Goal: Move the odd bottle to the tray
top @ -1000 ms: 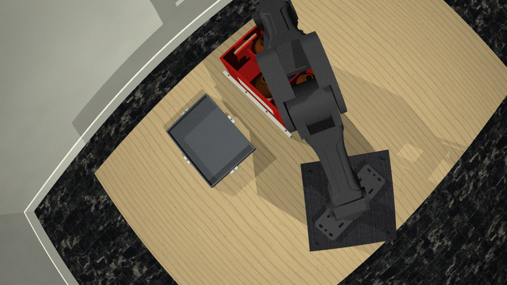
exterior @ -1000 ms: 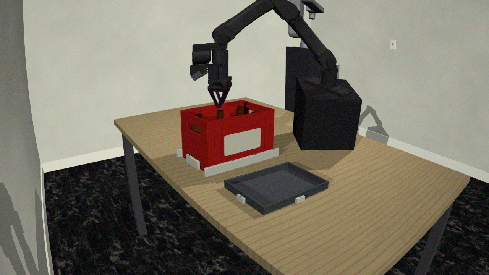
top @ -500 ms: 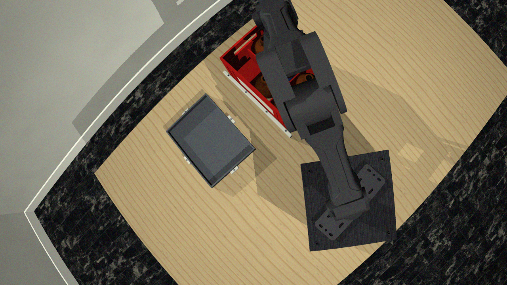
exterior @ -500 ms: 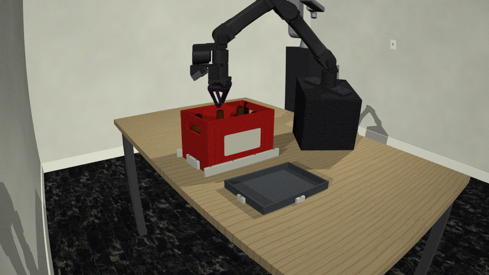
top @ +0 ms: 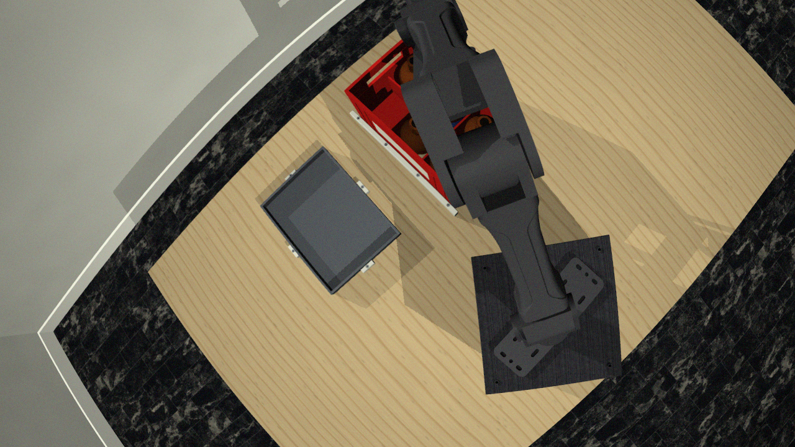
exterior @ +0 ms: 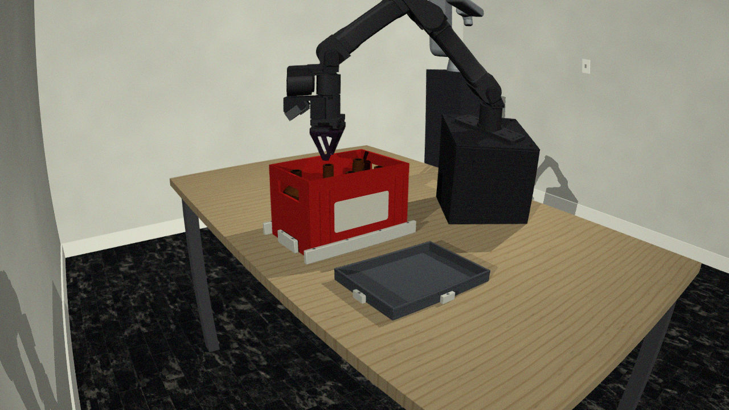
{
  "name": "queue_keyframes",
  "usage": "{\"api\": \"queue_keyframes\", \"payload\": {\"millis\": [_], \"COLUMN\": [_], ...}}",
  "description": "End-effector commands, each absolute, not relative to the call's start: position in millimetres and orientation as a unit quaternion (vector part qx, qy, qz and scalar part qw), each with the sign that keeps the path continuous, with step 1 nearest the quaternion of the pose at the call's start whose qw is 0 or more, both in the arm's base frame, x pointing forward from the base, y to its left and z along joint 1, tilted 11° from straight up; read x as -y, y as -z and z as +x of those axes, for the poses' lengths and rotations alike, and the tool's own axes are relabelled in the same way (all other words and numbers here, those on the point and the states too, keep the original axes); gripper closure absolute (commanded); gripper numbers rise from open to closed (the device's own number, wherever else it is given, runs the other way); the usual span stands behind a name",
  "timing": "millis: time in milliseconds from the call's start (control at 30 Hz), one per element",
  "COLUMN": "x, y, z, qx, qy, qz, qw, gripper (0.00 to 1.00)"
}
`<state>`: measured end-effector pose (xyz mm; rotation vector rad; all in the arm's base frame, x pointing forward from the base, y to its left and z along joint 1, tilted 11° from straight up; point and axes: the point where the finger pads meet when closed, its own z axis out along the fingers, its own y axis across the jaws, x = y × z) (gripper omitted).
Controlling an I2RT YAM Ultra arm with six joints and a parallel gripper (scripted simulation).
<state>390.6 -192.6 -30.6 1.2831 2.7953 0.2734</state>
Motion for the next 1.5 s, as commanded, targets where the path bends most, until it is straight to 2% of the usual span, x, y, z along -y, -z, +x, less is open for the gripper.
{"api": "queue_keyframes", "payload": {"millis": [0, 1467], "x": [195.7, 196.0], "y": [28.8, 29.9], "z": [387.3, 391.9], "qx": [-0.903, -0.904], "qy": [-0.089, -0.088], "qz": [0.419, 0.418], "qw": [0.032, 0.037], "gripper": [0.39, 0.39]}}
